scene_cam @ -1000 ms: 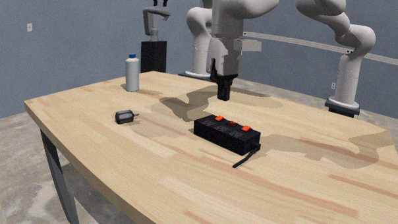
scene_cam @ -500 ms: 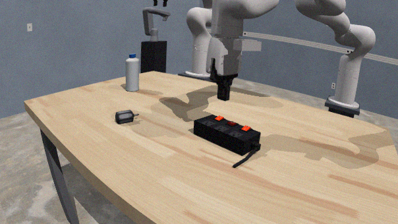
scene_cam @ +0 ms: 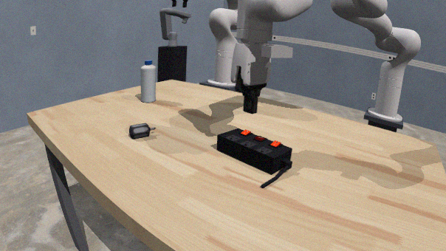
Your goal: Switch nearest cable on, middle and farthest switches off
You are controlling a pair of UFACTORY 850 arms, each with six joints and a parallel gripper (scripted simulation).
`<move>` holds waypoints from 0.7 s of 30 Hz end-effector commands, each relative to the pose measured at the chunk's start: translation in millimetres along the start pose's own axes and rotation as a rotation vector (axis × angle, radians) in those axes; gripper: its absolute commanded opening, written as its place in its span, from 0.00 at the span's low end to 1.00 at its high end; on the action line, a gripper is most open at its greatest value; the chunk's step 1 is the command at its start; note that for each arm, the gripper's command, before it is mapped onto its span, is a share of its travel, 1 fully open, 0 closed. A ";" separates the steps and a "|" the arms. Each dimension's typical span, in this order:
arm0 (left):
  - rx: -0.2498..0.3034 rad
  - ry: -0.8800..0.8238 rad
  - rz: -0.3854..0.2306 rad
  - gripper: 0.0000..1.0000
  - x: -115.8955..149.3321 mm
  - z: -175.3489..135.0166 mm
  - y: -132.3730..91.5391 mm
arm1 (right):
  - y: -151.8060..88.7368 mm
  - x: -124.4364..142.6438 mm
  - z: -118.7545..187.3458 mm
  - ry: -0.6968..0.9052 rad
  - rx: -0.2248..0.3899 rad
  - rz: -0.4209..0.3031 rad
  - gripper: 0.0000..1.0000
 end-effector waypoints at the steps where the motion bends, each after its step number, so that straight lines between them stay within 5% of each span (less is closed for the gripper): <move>1: 0.002 0.000 -0.001 0.00 0.2 0.6 1.5 | -0.8 -0.3 0.0 0.000 0.000 0.002 1.00; 21: 0.002 0.000 -0.001 0.00 0.3 1.2 21.1 | -0.8 -0.3 0.0 0.000 0.000 0.002 1.00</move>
Point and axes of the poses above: on each arm, the point where the finger pads meet when closed, its own y axis out along the fingers, its own z axis across the jaws, x = y × z, the point moved 6 cm from there along -y, back along the fingers, and after that the axes turned 1 degree about y, right-handed, at the moved point
